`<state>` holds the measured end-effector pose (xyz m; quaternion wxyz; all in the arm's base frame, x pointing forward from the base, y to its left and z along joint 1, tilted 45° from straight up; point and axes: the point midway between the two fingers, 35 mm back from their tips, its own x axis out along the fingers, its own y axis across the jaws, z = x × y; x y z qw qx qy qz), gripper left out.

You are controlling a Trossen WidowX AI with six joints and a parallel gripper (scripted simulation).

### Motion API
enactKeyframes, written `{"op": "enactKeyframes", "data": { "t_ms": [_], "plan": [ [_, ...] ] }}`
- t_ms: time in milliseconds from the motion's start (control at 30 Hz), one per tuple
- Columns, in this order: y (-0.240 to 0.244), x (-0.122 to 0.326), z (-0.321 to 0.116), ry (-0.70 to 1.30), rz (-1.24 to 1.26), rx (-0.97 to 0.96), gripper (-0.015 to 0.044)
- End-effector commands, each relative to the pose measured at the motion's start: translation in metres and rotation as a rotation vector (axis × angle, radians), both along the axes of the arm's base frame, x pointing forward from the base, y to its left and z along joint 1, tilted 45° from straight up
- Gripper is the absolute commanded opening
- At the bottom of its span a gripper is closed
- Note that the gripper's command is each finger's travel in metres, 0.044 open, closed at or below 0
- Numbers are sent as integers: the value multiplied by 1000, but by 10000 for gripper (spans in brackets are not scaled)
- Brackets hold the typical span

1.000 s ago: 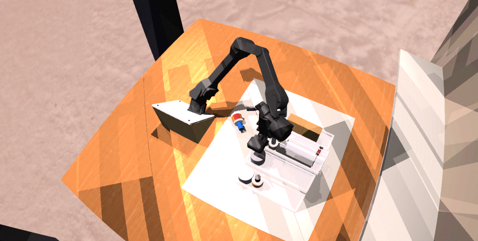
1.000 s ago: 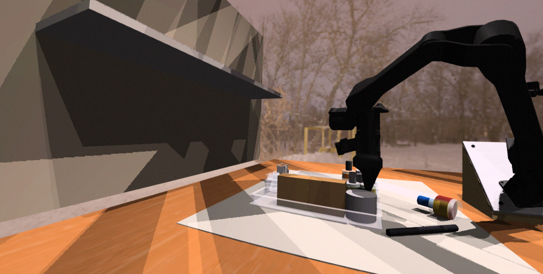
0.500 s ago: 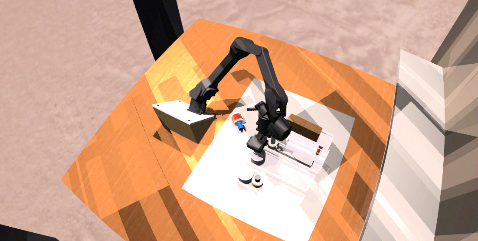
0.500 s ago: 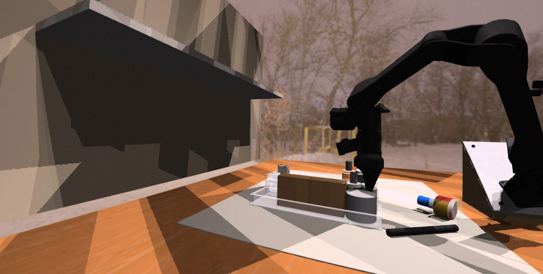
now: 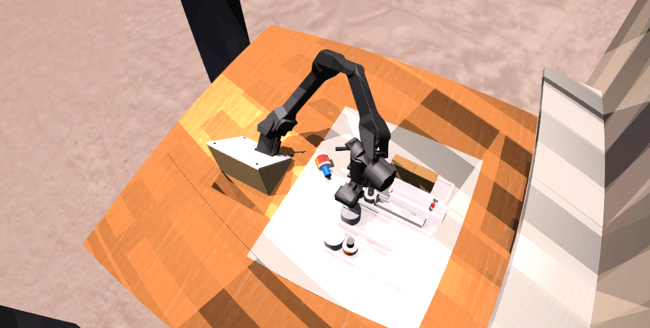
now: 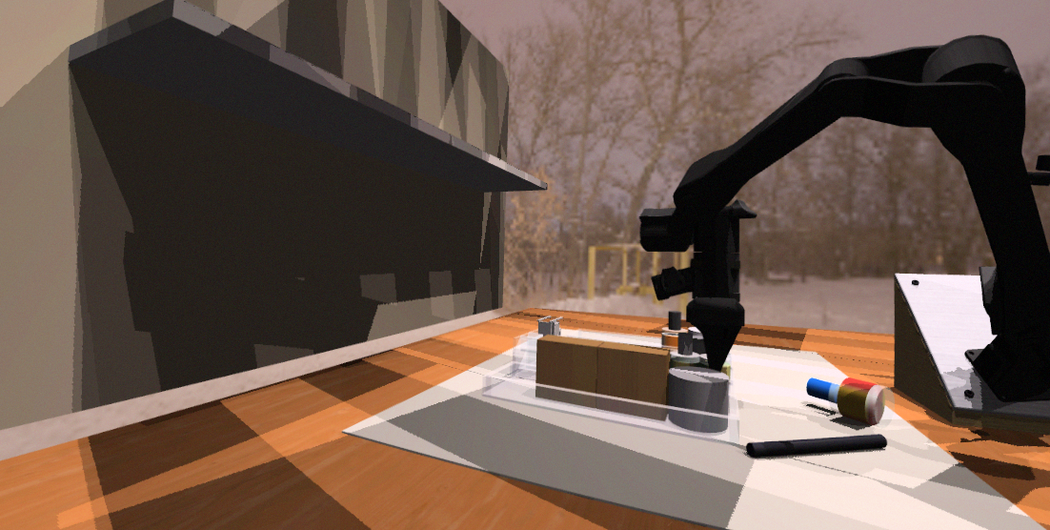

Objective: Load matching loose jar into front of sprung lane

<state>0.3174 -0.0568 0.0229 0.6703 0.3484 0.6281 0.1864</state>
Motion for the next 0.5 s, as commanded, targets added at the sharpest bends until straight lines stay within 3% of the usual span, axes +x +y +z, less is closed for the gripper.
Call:
{"op": "enactKeyframes", "data": {
  "t_ms": [0, 233, 467],
  "plan": [
    [0, -1, 0, -4, 1, 1, 0],
    [0, -1, 0, -4, 1, 1, 0],
    [0, 0, 0, -4, 1, 1, 184]
  ]
}}
